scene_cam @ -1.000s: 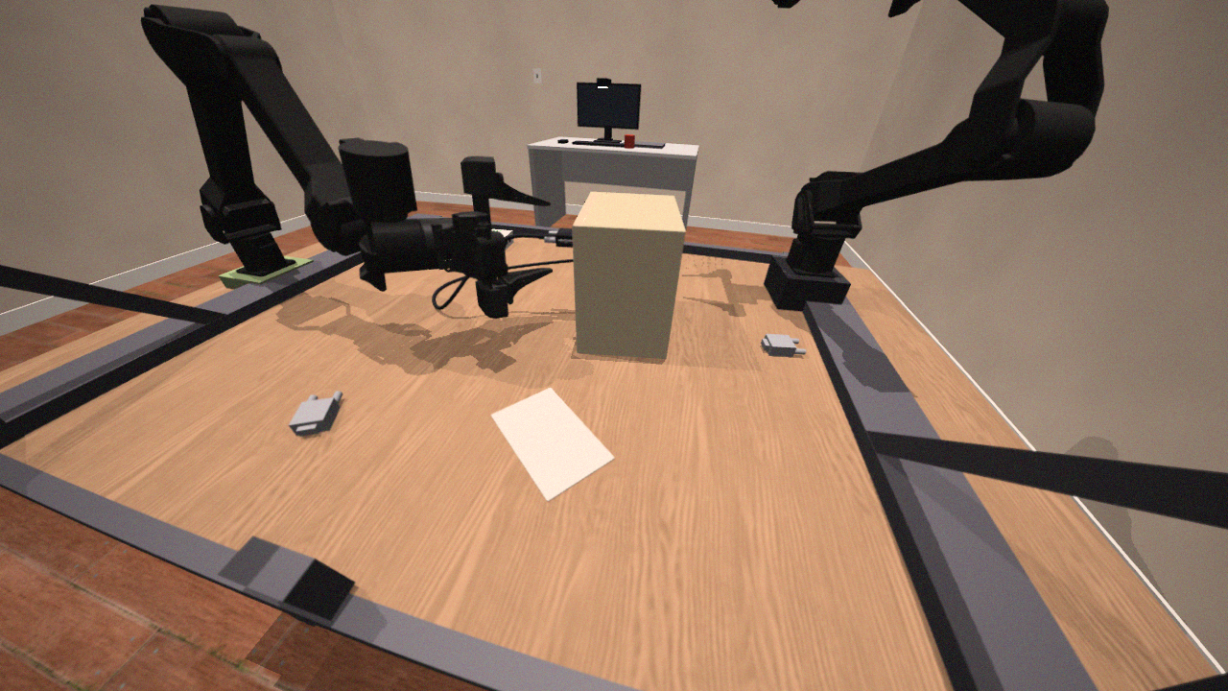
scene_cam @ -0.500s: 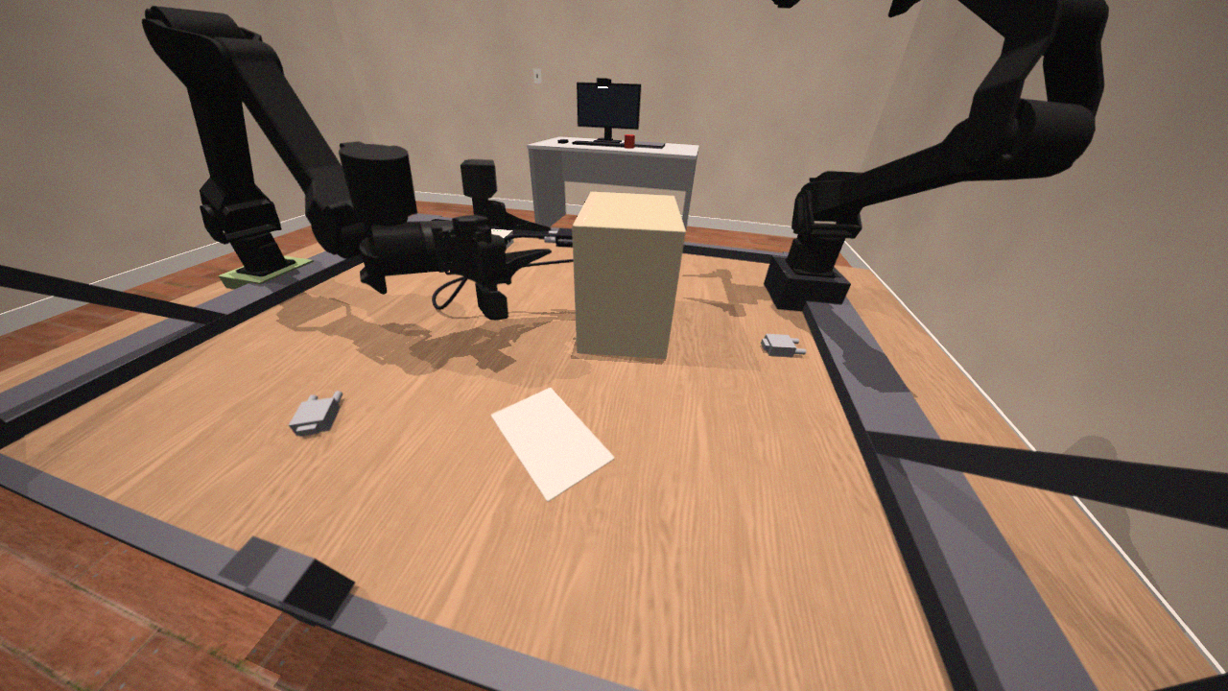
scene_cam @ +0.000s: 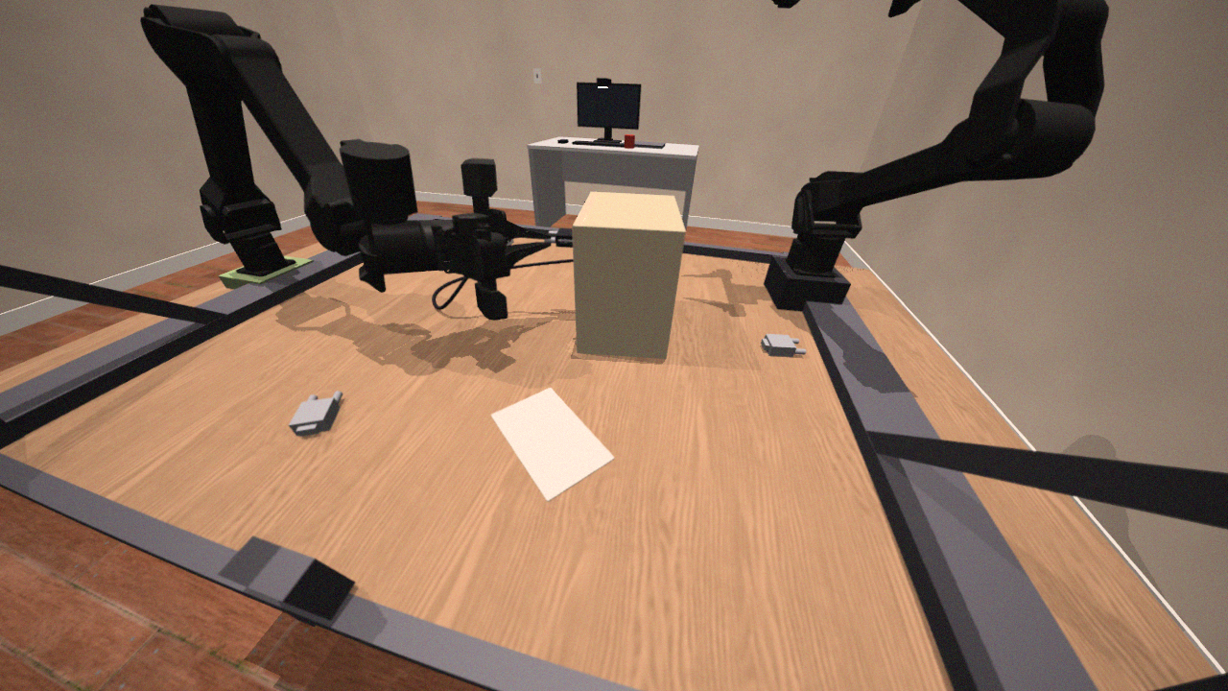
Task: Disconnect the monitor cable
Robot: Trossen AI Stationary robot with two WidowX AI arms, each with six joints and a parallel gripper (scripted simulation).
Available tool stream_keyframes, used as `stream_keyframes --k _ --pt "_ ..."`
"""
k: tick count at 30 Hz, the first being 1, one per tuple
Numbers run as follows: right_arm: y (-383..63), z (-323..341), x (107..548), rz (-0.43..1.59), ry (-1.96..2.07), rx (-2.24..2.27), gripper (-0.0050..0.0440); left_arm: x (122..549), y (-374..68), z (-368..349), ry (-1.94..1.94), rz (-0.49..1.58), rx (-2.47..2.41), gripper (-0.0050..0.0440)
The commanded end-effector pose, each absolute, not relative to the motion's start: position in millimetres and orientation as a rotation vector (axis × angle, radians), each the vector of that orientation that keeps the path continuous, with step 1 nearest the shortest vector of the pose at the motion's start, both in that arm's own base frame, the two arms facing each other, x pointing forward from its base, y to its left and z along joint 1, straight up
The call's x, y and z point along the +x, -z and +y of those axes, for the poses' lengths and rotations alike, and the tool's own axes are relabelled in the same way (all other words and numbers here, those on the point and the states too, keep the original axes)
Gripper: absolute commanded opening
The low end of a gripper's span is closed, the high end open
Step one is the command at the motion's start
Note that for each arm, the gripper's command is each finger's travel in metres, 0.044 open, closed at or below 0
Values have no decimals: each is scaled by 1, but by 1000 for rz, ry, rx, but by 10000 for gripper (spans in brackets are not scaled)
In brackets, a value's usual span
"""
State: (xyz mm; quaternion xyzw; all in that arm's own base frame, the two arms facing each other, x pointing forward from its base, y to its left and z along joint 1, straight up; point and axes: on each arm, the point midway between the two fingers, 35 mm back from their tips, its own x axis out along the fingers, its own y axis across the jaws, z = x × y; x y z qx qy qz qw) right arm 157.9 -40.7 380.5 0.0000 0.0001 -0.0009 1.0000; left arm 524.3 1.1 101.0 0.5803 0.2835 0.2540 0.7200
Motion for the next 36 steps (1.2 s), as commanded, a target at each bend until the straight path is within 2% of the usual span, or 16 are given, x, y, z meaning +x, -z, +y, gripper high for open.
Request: stream_keyframes --k 1,36 --pt "-383 -39 158 -1 0 -5 440 525 -114 1 -567 611 1239 0" --pt "-383 -39 158 -1 0 -5 440 525 -120 4 -474 622 918 0"
